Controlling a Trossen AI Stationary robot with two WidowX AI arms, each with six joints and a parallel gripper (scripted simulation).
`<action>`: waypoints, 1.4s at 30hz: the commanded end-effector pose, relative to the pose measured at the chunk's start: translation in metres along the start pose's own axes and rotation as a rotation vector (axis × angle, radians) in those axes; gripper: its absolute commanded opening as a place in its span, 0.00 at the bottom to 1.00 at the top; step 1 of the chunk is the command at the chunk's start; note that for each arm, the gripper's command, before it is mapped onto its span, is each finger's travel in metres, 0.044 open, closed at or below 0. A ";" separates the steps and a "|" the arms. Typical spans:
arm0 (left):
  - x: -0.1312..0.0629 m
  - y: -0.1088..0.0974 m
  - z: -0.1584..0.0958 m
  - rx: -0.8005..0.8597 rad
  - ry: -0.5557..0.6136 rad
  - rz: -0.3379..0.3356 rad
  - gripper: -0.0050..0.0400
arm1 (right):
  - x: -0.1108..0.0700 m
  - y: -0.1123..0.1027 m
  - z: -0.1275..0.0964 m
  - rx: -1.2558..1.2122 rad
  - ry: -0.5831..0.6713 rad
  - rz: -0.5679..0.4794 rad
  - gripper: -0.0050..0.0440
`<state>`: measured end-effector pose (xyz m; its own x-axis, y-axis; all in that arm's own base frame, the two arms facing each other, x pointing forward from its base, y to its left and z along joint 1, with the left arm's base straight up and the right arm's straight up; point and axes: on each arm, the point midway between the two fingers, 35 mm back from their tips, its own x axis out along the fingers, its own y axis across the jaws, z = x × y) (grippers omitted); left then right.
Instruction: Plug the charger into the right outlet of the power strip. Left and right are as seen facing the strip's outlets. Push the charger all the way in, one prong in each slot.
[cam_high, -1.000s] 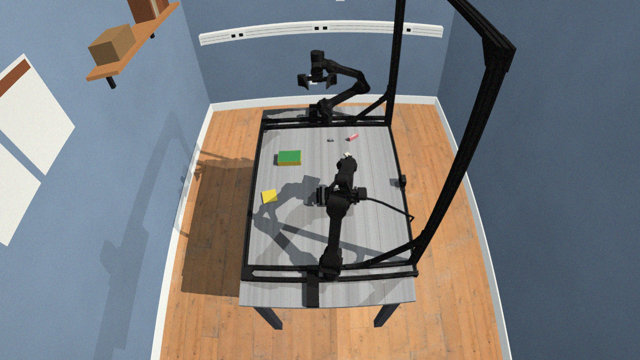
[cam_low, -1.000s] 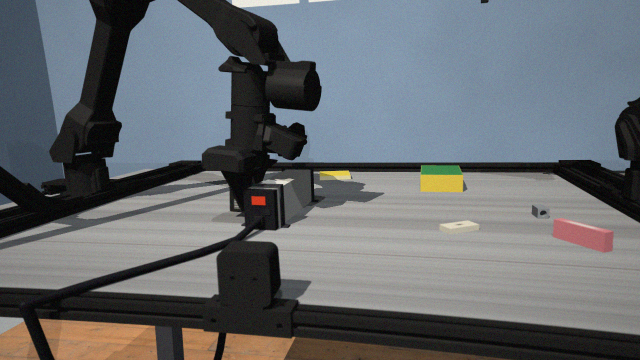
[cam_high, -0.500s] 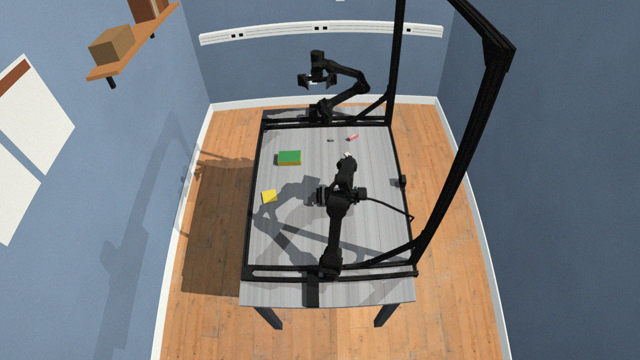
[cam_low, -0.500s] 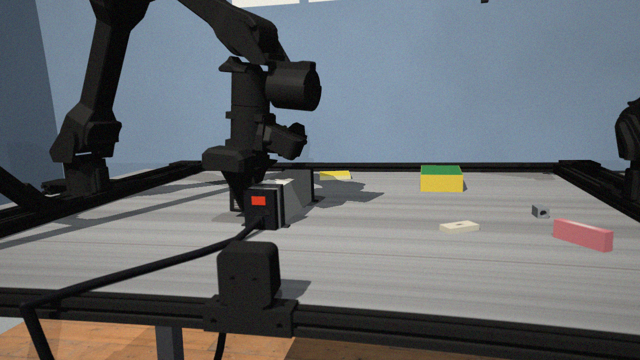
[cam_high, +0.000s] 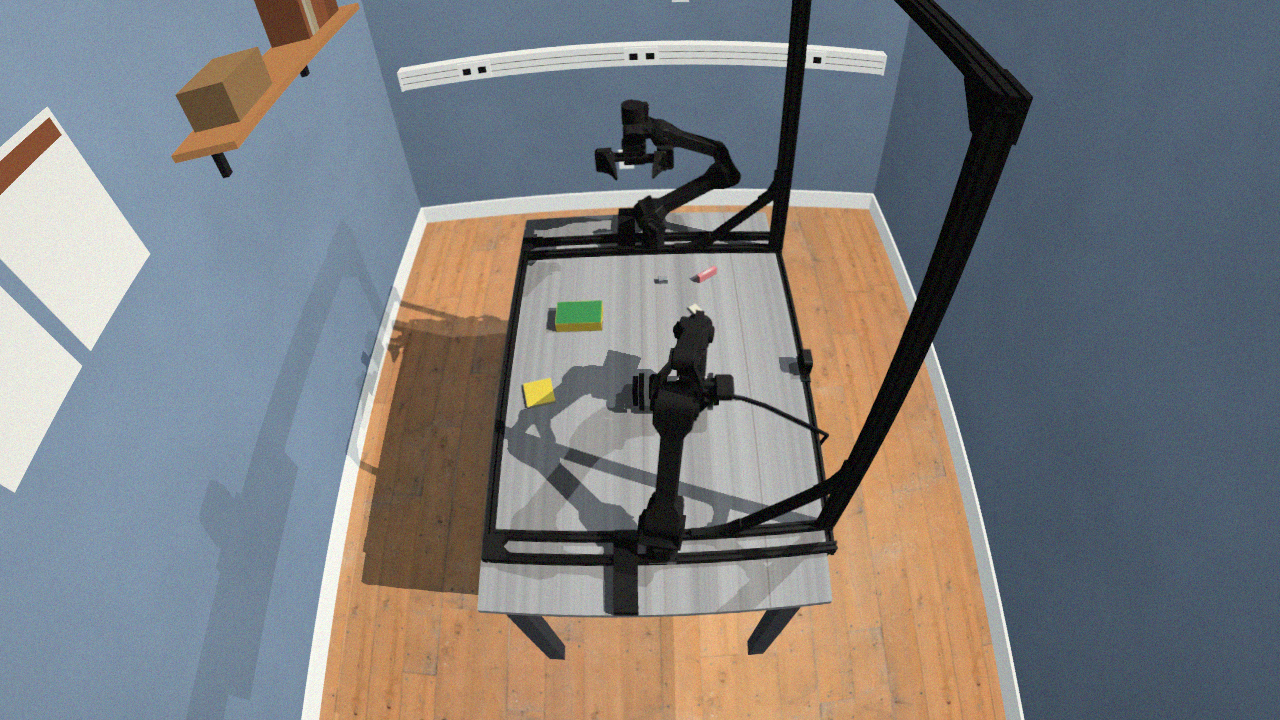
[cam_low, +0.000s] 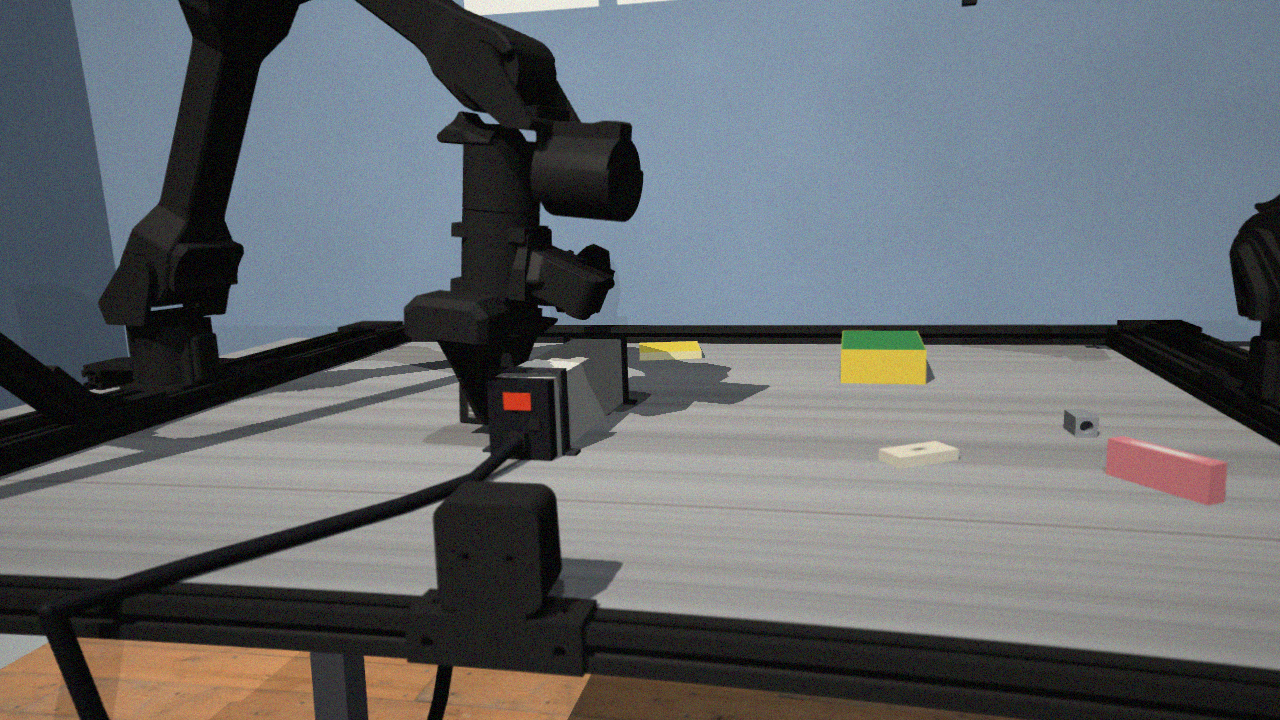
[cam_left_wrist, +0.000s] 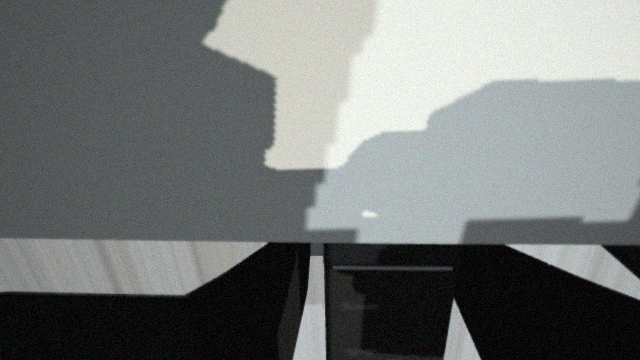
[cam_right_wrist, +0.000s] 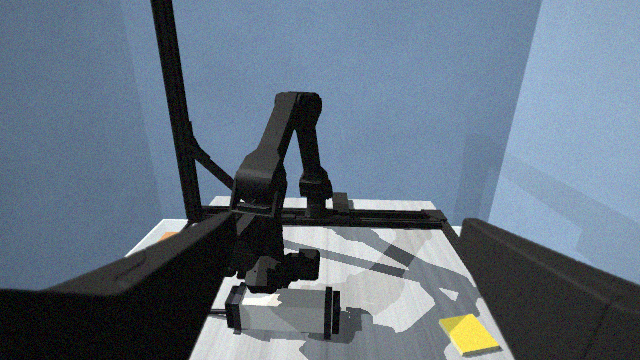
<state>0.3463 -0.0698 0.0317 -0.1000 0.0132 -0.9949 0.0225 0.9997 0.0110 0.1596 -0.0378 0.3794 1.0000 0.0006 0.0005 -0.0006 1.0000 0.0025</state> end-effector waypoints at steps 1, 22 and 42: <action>-0.008 -0.001 0.003 0.000 -0.027 -0.005 0.58 | 0.000 0.001 0.003 -0.006 -0.001 -0.001 0.92; -0.008 -0.002 -0.013 -0.001 -0.031 -0.006 0.58 | 0.000 0.001 0.003 -0.006 -0.001 -0.001 0.92; -0.046 0.000 -0.019 0.003 -0.040 -0.006 1.00 | 0.000 0.001 0.003 -0.006 -0.001 -0.001 0.92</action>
<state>0.3295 -0.0694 0.0727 -0.0861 0.0112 -0.9962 0.0255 0.9996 0.0091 0.1596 -0.0378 0.3794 1.0000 0.0006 0.0005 -0.0006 1.0000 0.0025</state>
